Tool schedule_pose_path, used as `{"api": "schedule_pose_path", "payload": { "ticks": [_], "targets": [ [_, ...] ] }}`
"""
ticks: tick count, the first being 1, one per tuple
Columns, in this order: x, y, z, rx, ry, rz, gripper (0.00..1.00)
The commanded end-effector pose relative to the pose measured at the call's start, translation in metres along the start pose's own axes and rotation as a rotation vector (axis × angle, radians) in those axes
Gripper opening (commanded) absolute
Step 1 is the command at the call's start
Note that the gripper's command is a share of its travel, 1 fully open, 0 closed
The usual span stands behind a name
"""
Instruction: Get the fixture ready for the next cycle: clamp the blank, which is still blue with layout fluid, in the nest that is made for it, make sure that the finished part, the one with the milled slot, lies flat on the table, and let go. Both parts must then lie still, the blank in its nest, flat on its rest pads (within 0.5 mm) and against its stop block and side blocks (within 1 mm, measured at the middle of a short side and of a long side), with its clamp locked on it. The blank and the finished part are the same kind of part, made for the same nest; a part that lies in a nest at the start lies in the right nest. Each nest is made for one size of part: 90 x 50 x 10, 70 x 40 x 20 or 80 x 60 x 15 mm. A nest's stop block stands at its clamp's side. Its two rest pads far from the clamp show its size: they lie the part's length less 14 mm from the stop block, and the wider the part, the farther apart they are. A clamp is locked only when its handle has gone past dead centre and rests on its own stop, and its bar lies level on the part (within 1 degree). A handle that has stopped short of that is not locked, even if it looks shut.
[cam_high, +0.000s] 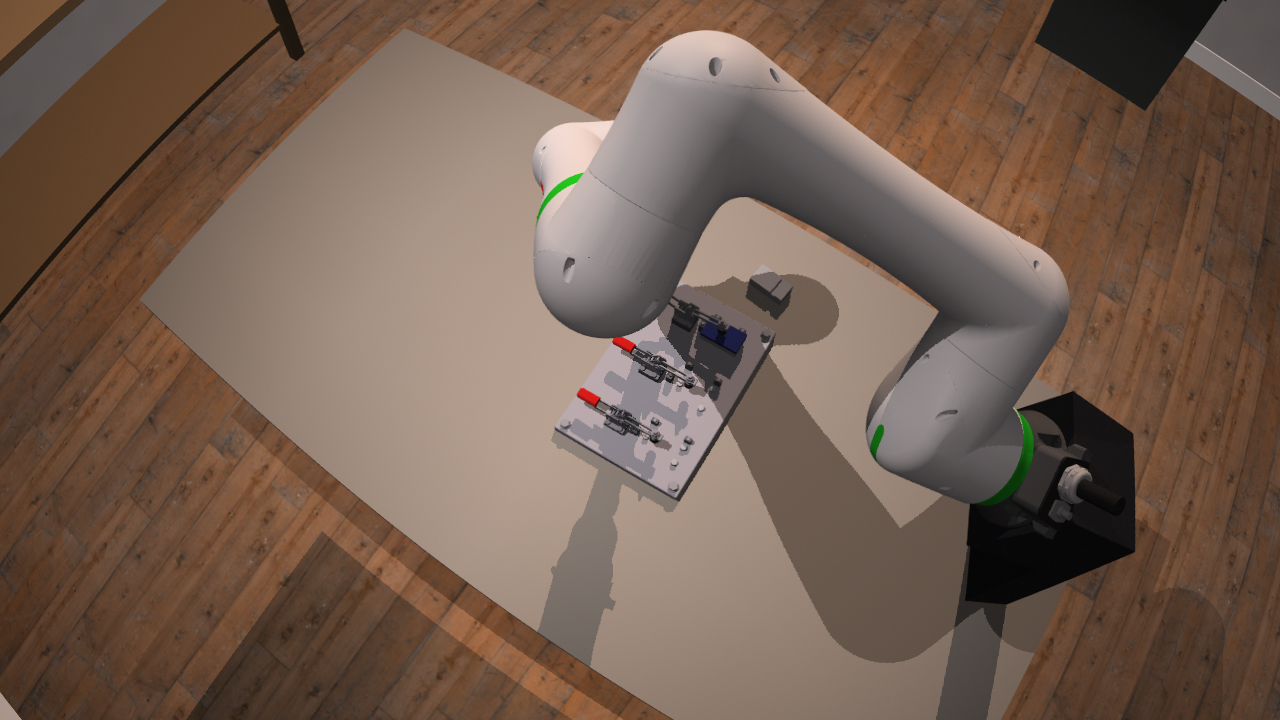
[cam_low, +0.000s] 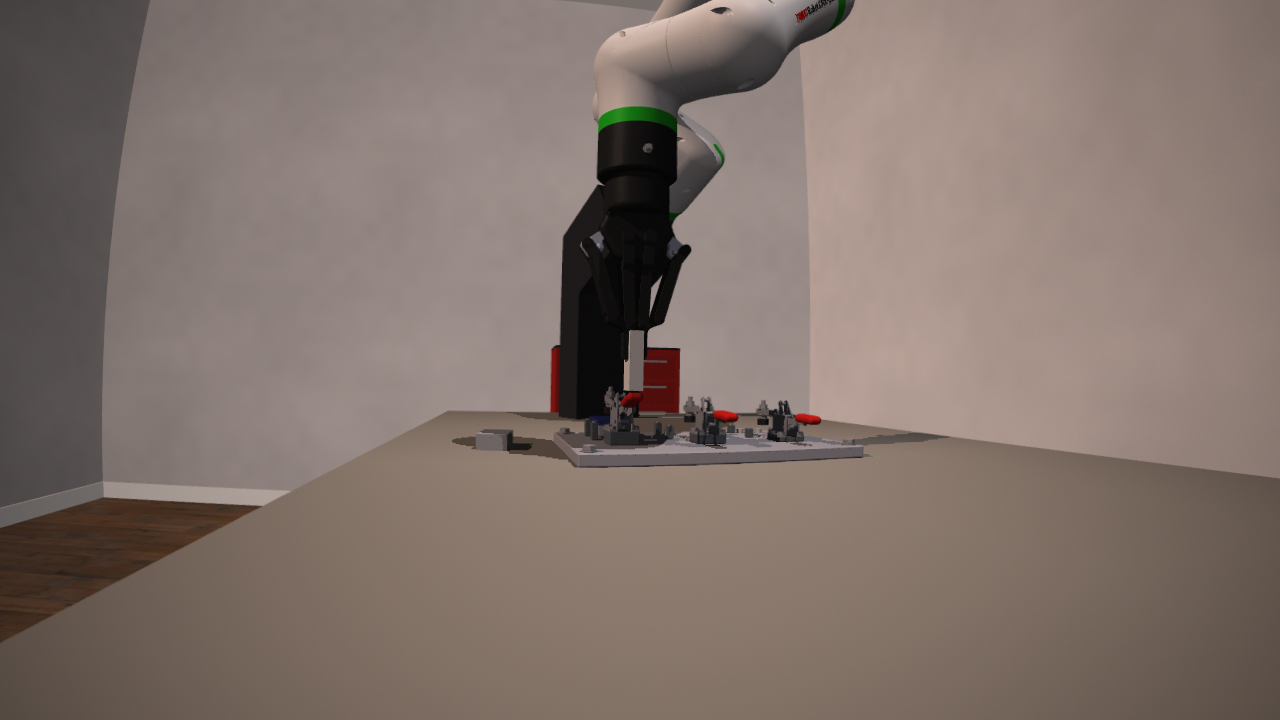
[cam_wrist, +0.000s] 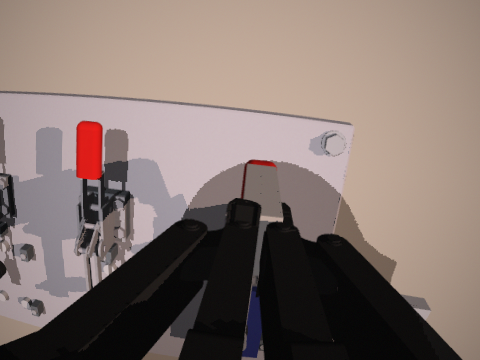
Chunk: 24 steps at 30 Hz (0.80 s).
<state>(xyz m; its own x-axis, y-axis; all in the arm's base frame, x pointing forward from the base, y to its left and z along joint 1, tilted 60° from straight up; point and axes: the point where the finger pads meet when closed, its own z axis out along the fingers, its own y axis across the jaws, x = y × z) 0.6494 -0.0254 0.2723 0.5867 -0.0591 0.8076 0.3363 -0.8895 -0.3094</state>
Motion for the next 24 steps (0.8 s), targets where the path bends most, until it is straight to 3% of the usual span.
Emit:
{"api": "schedule_pose_path", "payload": {
  "ticks": [1, 24],
  "targets": [
    [0.0001, 0.0002, -0.0001, 0.000, 0.000, 0.000, 0.00],
    [0.0001, 0.0002, 0.0036, 0.000, 0.000, 0.000, 0.00]
  ]
}}
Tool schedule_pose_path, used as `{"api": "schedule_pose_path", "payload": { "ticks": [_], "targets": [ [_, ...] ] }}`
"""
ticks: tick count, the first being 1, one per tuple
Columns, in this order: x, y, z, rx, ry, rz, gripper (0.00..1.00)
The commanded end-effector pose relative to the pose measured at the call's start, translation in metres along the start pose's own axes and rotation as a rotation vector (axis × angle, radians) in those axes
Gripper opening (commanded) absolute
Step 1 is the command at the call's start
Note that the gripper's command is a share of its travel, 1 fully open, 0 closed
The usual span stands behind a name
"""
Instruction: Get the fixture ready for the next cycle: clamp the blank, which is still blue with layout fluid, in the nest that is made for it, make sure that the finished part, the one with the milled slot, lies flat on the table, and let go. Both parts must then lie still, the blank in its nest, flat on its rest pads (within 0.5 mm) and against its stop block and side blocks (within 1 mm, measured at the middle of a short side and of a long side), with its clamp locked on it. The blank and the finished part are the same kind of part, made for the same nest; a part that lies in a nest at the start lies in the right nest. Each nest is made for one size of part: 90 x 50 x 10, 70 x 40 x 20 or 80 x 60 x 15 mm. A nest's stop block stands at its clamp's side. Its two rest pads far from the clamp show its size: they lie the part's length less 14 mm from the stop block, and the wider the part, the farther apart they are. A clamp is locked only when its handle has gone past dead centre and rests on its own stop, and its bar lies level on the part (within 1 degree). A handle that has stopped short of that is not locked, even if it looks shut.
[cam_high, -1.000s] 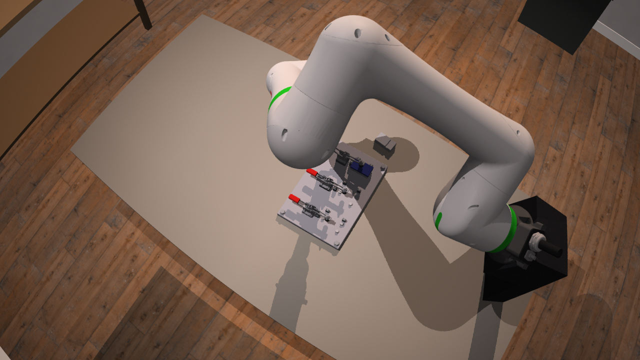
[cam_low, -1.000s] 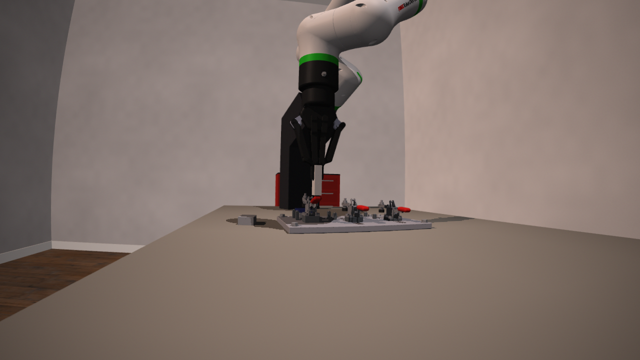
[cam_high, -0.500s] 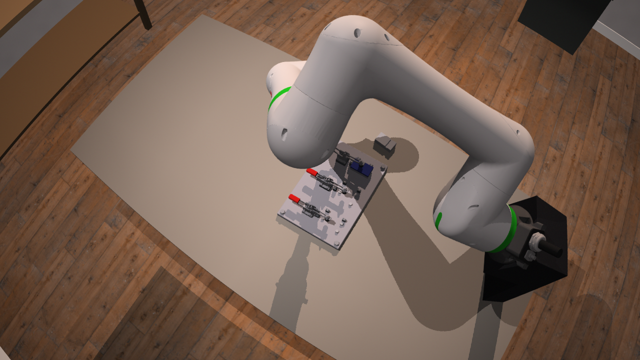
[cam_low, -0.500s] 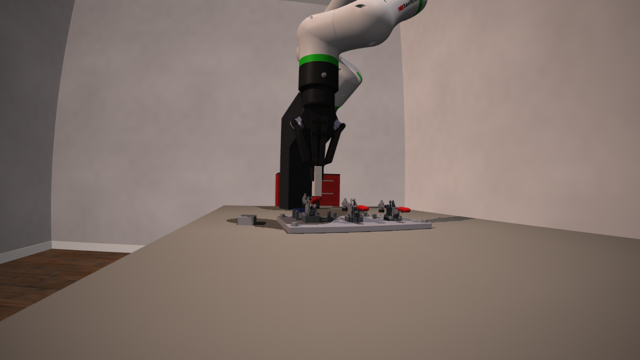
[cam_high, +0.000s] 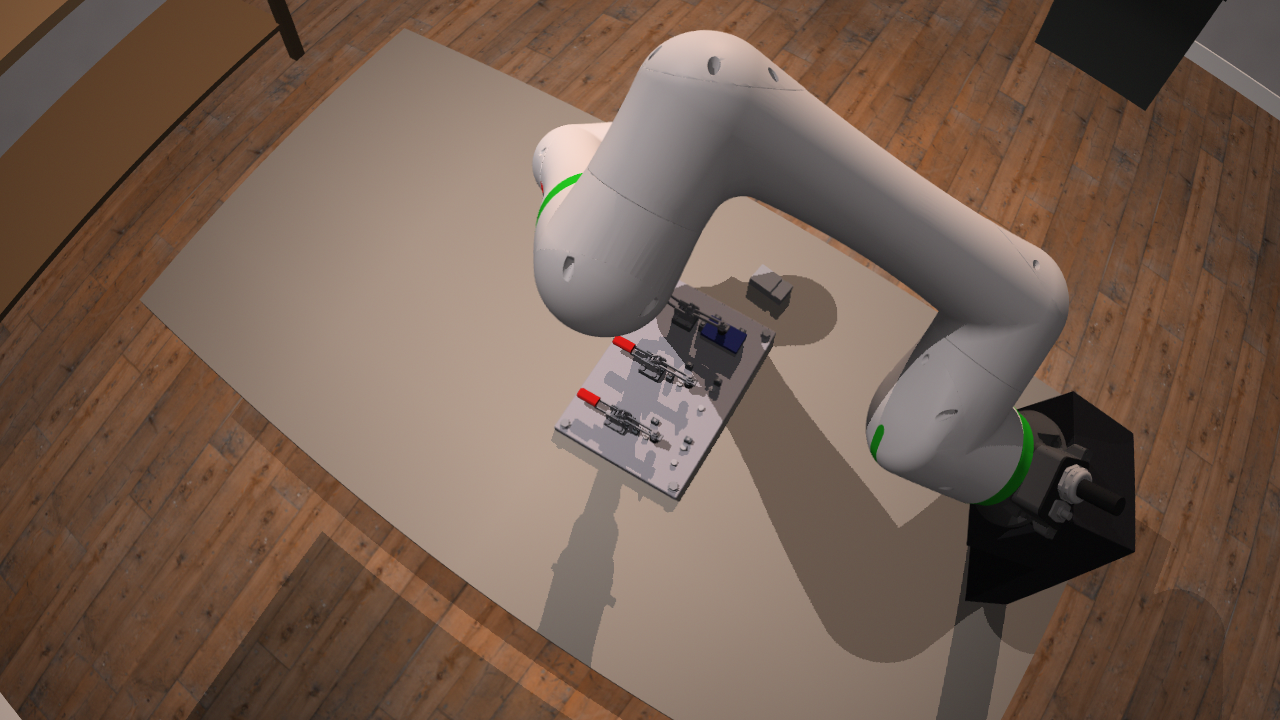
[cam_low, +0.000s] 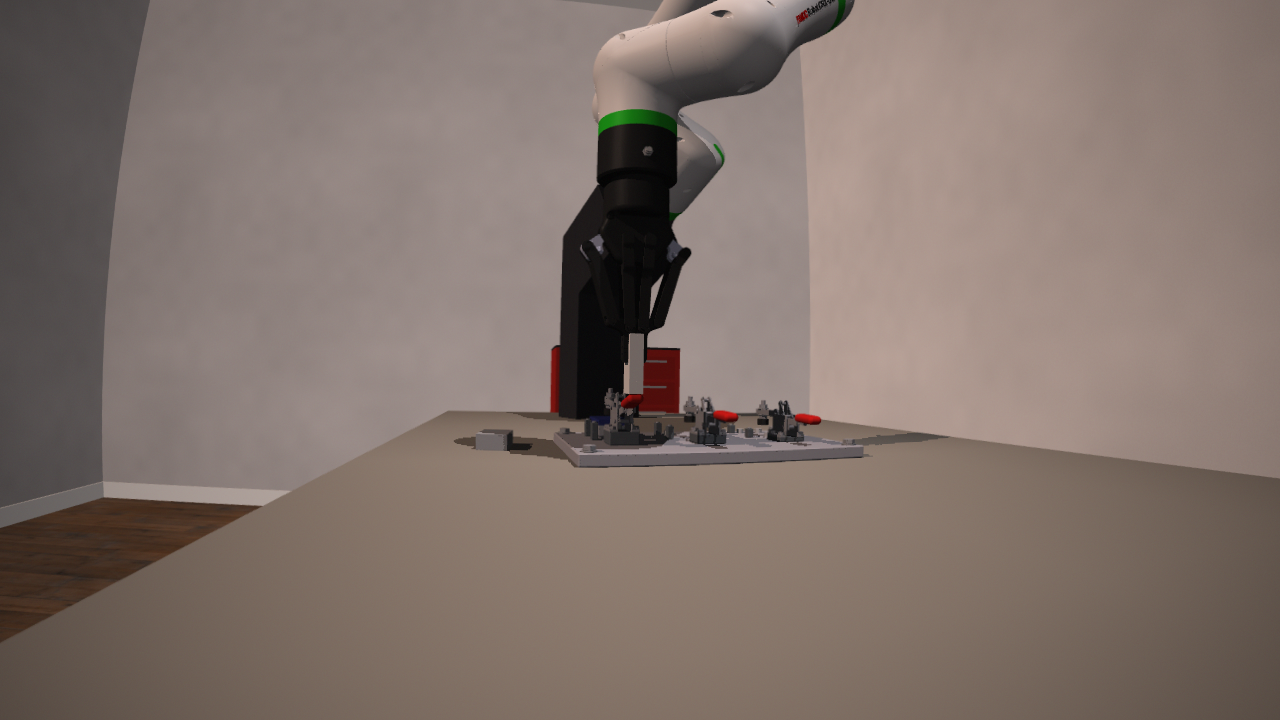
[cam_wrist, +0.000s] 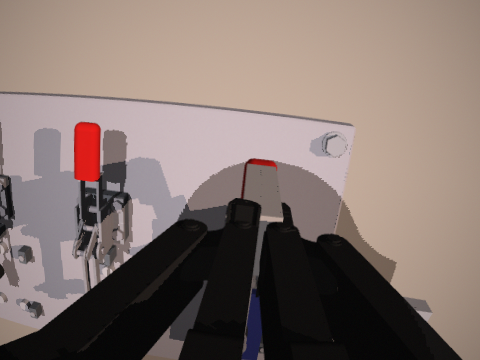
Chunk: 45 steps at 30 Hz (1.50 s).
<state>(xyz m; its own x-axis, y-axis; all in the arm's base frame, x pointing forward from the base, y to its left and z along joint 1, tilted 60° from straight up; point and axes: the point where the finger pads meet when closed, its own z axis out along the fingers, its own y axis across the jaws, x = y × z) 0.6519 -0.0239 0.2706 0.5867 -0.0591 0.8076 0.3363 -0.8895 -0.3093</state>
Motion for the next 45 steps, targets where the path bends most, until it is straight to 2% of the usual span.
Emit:
{"api": "schedule_pose_path", "payload": {
  "ticks": [1, 45],
  "targets": [
    [0.0001, 0.0002, 0.0002, 0.000, 0.000, 0.000, 0.00],
    [0.0001, 0.0002, 0.0042, 0.000, 0.000, 0.000, 0.00]
  ]
}}
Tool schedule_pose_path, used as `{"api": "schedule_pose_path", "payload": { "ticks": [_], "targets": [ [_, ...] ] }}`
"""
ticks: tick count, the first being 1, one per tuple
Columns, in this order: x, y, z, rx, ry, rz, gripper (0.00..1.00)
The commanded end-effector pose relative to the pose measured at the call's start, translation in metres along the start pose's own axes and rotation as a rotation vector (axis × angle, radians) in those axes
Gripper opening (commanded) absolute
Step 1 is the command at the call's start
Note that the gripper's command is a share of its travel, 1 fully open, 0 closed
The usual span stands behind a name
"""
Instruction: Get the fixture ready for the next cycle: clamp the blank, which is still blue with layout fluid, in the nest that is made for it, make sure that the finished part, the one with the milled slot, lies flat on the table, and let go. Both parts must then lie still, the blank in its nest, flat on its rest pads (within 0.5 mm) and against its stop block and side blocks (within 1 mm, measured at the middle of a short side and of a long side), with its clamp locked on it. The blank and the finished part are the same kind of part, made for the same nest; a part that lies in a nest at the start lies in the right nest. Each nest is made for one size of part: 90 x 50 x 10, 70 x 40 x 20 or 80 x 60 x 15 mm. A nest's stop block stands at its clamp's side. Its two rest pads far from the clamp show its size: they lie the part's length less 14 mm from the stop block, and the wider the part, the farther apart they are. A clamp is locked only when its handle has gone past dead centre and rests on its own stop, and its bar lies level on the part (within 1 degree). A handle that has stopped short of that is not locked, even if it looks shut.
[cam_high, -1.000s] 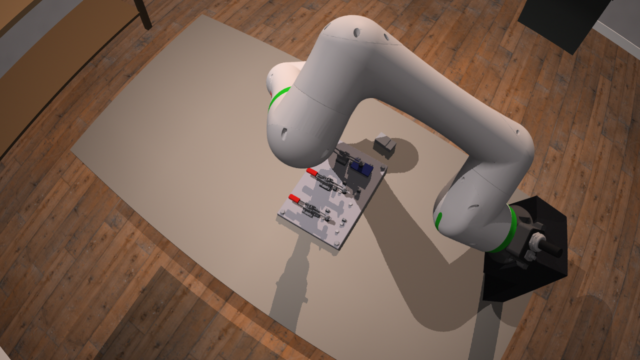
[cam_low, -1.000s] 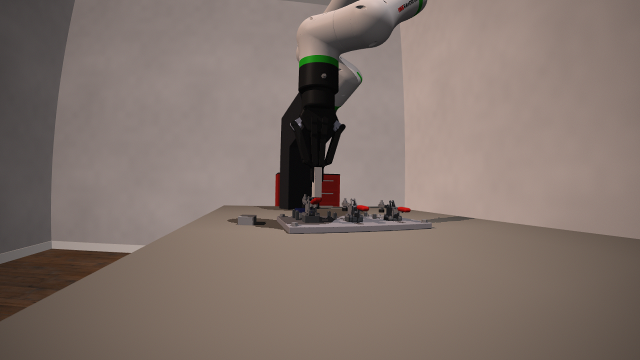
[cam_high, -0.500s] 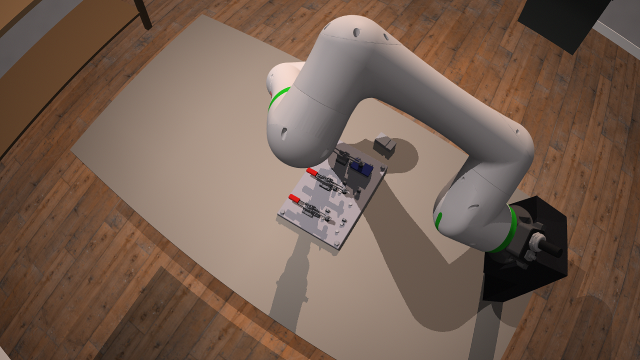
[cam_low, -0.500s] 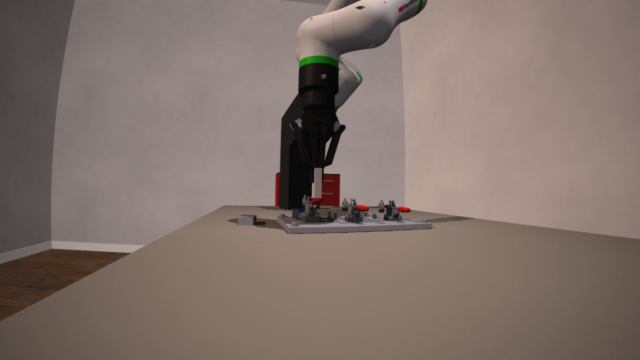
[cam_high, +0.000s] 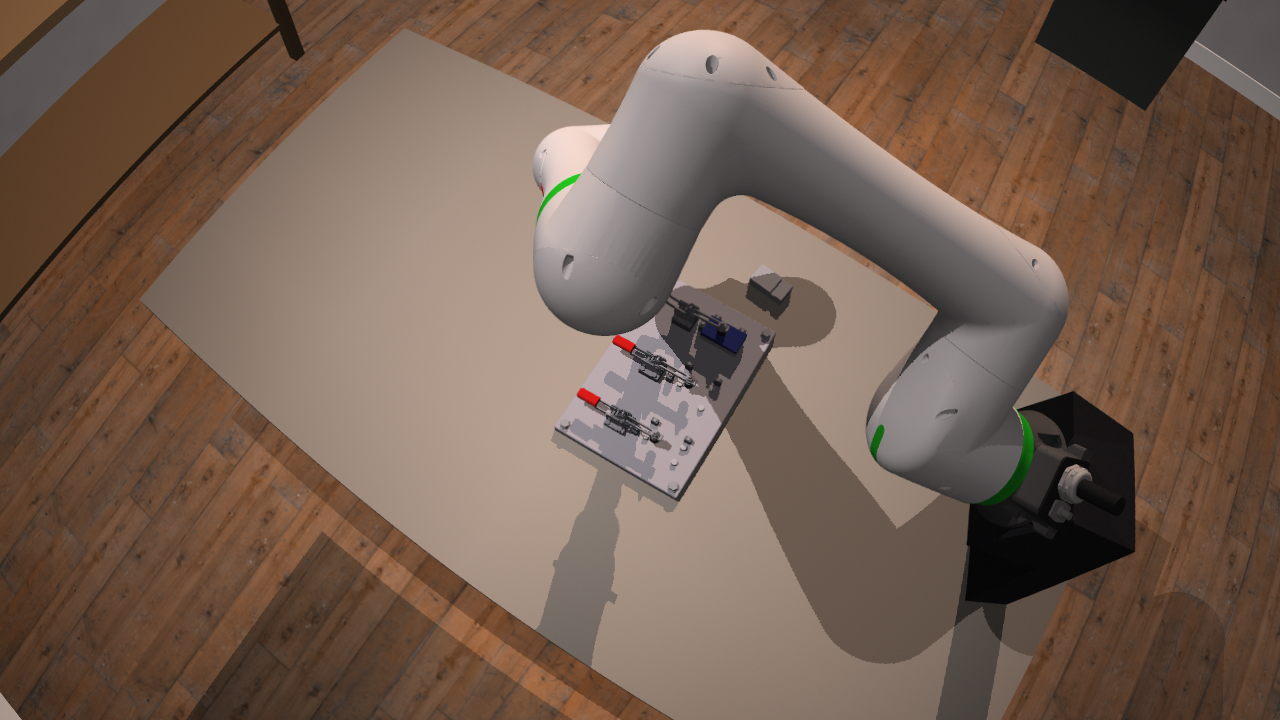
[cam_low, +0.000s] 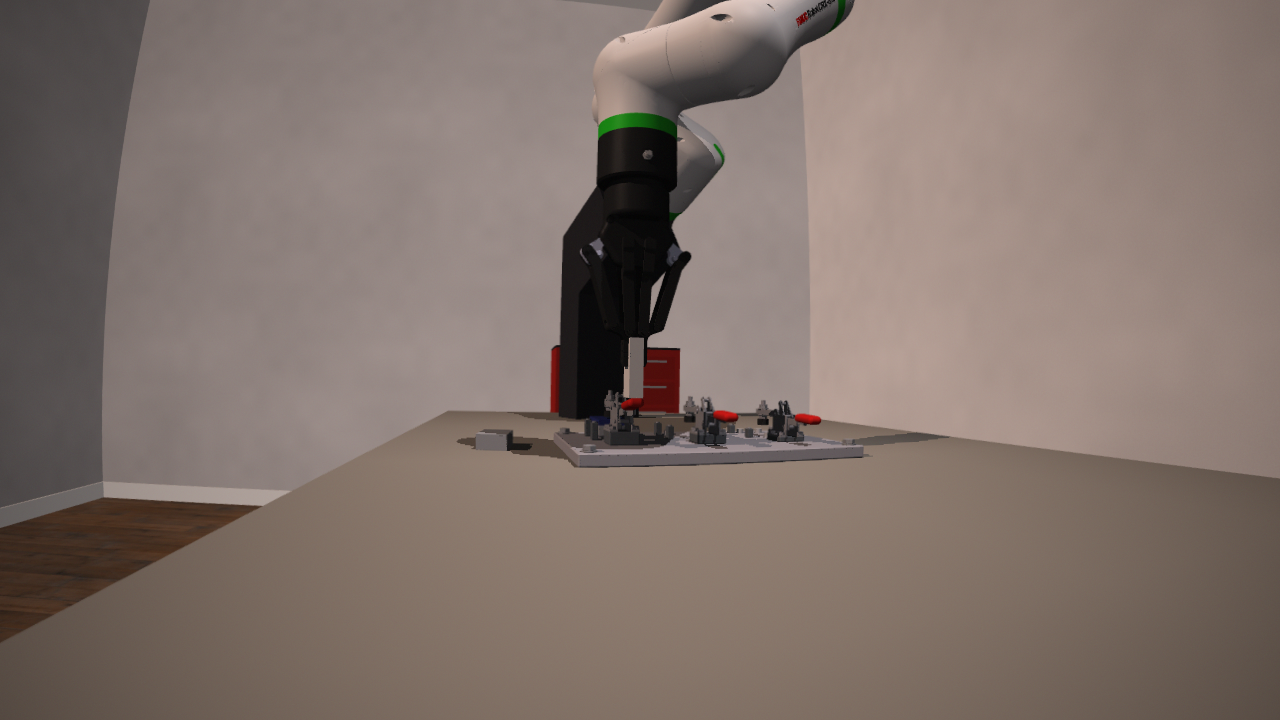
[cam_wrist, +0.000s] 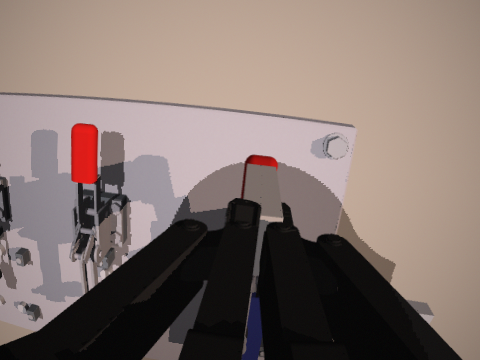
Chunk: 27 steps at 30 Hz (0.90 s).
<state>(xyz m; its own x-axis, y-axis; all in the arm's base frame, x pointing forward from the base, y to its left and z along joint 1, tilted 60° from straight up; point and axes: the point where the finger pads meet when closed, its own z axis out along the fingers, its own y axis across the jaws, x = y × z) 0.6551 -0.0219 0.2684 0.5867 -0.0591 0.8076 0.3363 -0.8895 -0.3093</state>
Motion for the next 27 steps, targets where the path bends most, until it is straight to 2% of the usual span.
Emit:
{"api": "schedule_pose_path", "payload": {
  "ticks": [1, 27],
  "targets": [
    [0.0001, 0.0002, -0.0002, 0.000, 0.000, 0.000, 0.00],
    [0.0001, 0.0002, 0.0038, 0.000, 0.000, 0.000, 0.00]
  ]
}}
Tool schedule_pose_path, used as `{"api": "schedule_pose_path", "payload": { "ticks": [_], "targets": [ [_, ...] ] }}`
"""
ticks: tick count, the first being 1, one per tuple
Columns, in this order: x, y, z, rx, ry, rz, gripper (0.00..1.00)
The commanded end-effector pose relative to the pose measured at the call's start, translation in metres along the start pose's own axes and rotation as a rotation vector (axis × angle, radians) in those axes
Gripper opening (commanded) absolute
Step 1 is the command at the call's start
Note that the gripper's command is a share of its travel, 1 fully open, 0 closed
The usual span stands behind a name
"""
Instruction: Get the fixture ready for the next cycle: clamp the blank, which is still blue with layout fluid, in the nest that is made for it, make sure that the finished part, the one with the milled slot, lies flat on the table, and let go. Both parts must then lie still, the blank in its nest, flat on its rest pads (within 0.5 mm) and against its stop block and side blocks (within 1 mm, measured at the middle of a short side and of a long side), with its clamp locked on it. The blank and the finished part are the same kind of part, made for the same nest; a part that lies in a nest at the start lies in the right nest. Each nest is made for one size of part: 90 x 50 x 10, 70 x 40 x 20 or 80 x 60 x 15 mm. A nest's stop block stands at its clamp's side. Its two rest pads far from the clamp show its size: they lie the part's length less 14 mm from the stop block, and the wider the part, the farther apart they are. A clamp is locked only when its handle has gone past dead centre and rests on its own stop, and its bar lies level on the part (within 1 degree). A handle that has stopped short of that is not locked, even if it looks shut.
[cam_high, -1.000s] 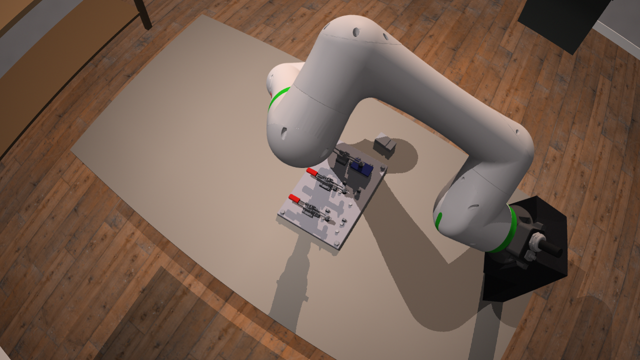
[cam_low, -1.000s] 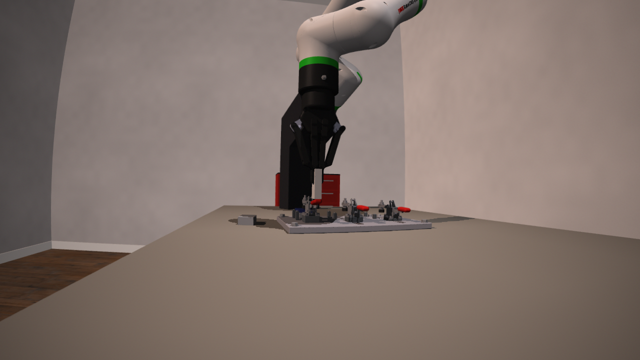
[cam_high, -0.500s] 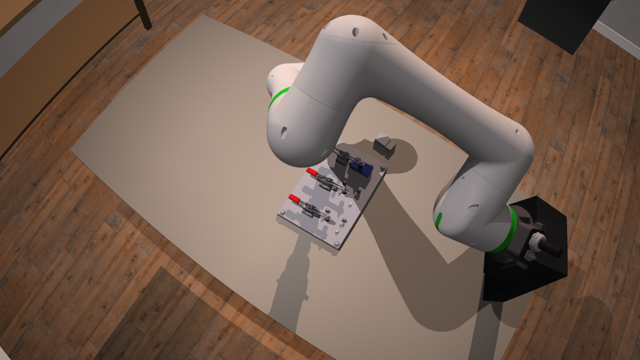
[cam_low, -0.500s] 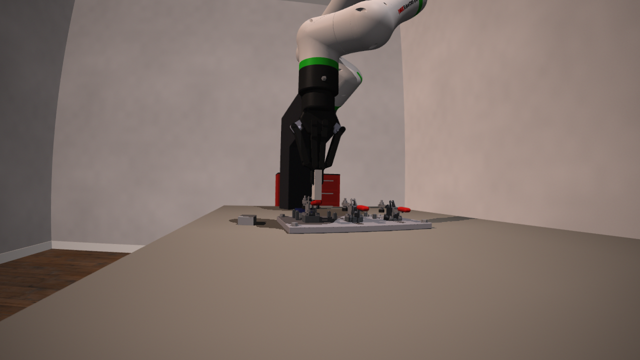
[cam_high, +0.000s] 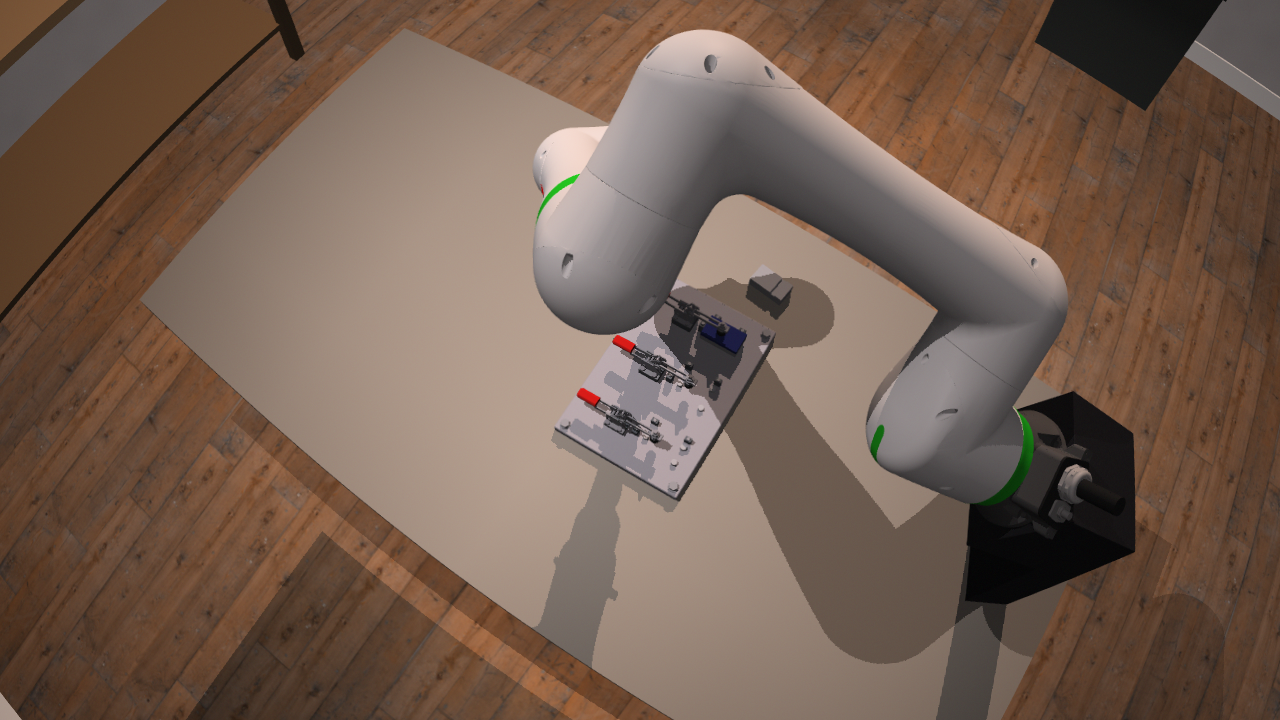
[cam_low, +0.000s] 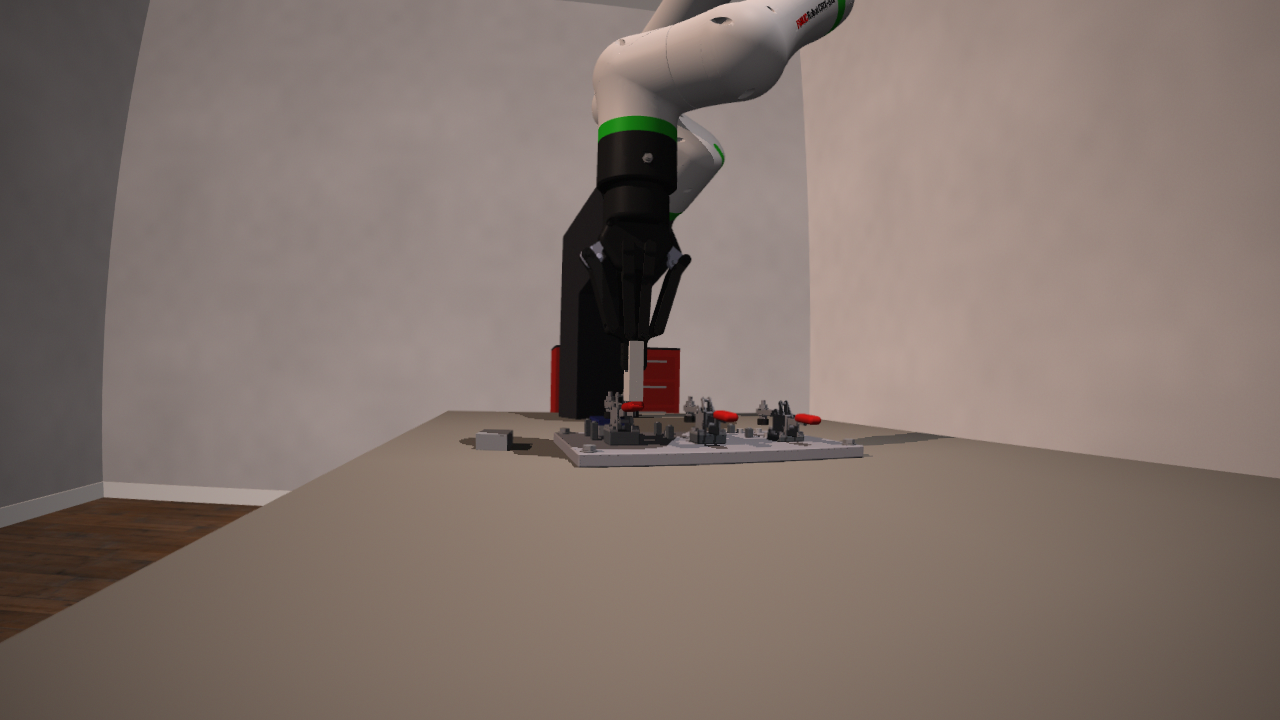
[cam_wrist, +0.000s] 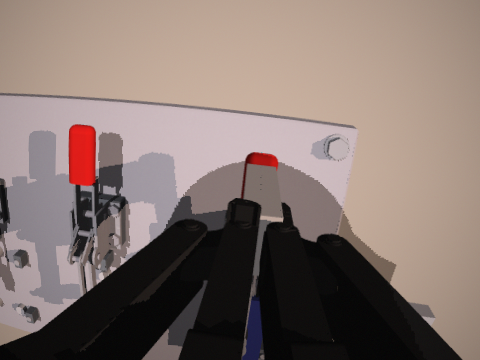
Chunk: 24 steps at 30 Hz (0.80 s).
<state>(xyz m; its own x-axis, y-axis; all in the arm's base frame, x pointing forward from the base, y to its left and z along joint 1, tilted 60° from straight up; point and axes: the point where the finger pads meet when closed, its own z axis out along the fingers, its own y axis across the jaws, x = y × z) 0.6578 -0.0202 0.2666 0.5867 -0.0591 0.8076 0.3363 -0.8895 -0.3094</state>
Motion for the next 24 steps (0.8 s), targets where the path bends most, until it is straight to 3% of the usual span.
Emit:
{"api": "schedule_pose_path", "payload": {
  "ticks": [1, 24],
  "targets": [
    [0.0001, 0.0002, 0.0002, 0.000, 0.000, 0.000, 0.00],
    [0.0001, 0.0002, 0.0022, 0.000, 0.000, 0.000, 0.00]
  ]
}}
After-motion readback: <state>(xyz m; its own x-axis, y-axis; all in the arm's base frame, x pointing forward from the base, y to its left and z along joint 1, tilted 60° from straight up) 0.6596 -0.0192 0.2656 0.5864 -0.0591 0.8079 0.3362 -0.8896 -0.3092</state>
